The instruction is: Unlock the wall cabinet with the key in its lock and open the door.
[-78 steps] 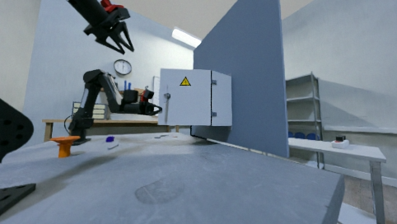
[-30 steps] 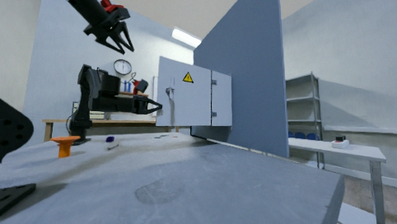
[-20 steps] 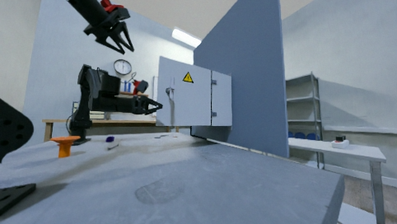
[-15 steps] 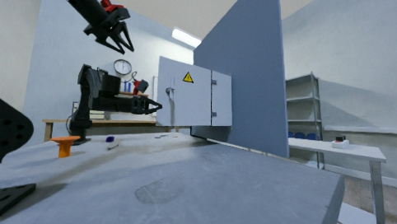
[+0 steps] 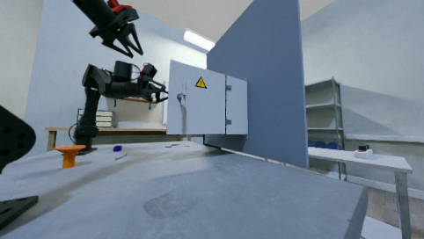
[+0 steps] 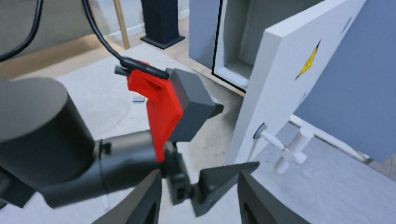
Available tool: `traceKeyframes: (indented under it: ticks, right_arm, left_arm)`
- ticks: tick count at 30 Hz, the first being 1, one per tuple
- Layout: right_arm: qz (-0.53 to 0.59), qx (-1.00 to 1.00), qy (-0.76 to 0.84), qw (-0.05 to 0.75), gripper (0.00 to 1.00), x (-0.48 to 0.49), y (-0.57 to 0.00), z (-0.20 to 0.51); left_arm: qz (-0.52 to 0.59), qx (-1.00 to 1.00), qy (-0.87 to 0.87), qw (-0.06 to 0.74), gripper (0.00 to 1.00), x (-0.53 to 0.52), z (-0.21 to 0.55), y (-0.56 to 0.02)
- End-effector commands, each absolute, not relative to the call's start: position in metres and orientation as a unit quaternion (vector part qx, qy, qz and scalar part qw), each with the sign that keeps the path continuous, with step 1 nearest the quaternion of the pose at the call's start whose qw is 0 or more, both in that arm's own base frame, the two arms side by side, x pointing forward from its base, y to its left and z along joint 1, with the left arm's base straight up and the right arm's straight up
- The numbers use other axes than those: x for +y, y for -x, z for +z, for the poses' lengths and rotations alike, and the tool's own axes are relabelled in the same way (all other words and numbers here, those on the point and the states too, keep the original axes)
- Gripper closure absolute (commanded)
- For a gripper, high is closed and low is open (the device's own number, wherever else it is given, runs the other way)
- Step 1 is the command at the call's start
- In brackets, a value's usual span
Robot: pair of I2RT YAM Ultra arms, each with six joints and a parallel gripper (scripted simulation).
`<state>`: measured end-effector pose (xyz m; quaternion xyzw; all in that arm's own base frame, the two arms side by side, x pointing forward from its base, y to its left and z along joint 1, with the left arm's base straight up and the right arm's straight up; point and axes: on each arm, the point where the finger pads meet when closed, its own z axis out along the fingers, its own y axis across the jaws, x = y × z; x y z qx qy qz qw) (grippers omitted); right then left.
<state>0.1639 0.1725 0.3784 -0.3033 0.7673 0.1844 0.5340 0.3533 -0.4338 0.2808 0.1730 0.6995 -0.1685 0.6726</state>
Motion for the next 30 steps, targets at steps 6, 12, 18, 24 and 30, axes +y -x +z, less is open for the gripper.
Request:
traceKeyframes:
  ticks: [6,12,18,24,30]
  right_arm:
    - [0.187,0.764,0.3,0.54,0.57,0.171,-0.164,0.383]
    - [0.187,0.764,0.3,0.54,0.57,0.171,-0.164,0.383]
    - [0.187,0.764,0.3,0.54,0.57,0.171,-0.164,0.383]
    - [0.225,0.734,0.318,0.556,0.57,0.183,-0.155,0.406]
    - [0.286,0.693,0.348,0.562,0.57,0.203,-0.139,0.43]
  left_arm:
    - [-0.212,0.721,-0.23,0.618,0.02,-0.369,0.325,-0.327]
    - [-0.23,0.69,-0.225,0.649,0.02,-0.295,0.384,-0.3]
    - [-0.238,0.668,-0.219,0.671,0.02,-0.247,0.411,-0.275]
    - [-0.239,0.642,-0.215,0.696,0.02,-0.192,0.426,-0.24]
    - [-0.238,0.619,-0.209,0.719,0.02,-0.16,0.434,-0.213]
